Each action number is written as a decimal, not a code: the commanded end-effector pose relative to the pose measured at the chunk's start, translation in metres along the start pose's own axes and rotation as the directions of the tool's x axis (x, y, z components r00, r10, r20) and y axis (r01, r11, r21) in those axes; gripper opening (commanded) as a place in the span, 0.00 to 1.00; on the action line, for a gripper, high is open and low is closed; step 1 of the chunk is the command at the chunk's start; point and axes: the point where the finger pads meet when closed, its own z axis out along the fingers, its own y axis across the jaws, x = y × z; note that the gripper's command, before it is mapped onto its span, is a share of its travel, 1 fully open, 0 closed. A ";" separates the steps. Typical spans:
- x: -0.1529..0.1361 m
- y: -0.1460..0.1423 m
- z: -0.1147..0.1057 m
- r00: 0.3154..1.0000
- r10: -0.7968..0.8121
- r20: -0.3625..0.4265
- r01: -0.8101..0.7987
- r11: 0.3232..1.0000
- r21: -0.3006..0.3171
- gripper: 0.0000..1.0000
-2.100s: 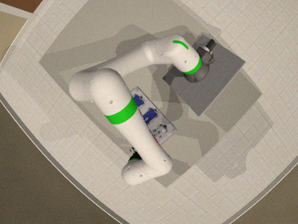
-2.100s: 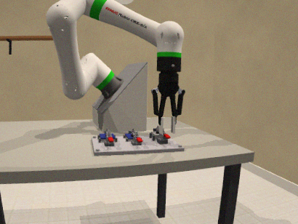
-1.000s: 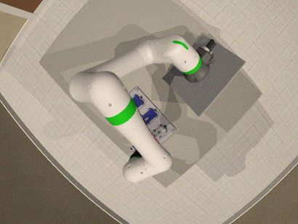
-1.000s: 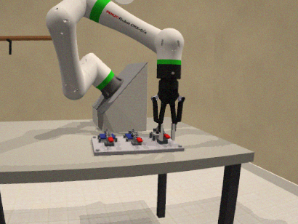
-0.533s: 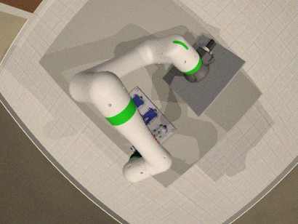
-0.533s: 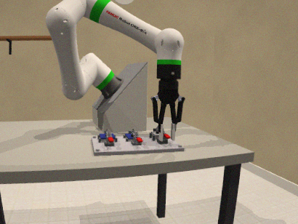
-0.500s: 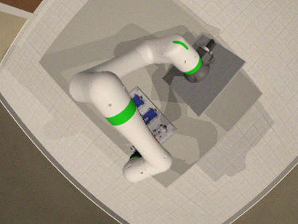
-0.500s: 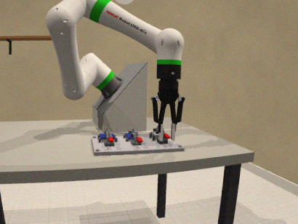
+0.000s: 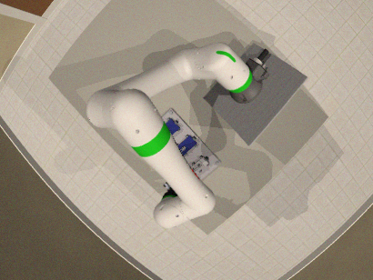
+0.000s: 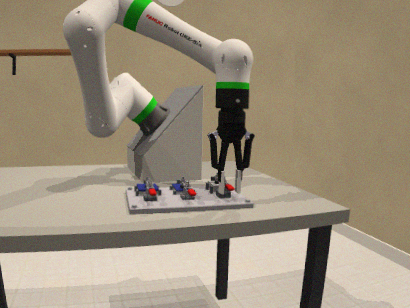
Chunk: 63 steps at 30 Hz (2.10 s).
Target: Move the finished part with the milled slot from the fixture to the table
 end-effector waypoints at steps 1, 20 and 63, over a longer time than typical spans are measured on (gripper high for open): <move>0.000 0.000 0.000 1.000 0.000 0.000 0.000 1.000 0.000 0.28; 0.000 0.000 0.000 1.000 0.000 0.000 0.000 1.000 0.000 0.11; -0.001 0.000 -0.002 1.000 0.000 0.000 0.000 1.000 0.000 0.11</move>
